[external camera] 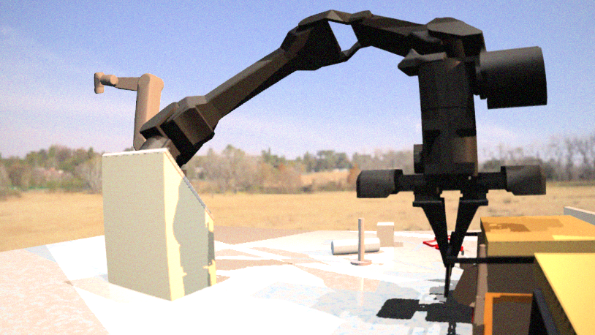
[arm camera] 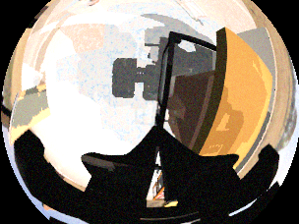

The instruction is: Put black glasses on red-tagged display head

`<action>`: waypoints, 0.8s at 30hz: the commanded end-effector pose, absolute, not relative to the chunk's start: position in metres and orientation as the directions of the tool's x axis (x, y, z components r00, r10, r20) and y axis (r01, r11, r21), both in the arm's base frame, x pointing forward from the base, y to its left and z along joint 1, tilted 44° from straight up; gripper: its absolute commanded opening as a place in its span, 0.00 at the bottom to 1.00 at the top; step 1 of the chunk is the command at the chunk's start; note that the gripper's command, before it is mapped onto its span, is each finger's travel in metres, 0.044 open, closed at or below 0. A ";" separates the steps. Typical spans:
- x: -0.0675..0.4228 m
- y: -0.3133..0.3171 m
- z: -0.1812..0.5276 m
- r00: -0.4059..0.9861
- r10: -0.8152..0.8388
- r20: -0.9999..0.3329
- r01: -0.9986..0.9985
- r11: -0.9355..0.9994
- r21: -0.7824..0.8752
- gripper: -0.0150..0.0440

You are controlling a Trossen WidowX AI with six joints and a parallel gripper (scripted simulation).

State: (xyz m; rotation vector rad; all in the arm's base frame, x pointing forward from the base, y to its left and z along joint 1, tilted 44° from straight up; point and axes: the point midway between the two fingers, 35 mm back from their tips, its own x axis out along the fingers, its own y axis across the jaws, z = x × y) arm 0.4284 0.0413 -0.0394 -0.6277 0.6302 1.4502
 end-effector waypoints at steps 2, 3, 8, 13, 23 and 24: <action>0.431 0.042 -0.040 0.022 0.694 -0.720 -1.000 0.028 -0.003 0.25; 0.431 0.042 -0.040 0.022 0.694 -0.720 -1.000 0.028 -0.003 0.25; 0.431 0.043 -0.042 0.022 0.694 -0.719 -1.000 0.028 -0.003 0.25; 0.431 0.043 -0.042 0.022 0.694 -0.719 -1.000 0.028 -0.003 0.25; 0.431 0.046 -0.044 0.022 0.694 -0.719 -1.000 0.028 -0.003 0.25; 0.431 0.046 -0.045 0.022 0.694 -0.719 -1.000 0.028 -0.003 0.25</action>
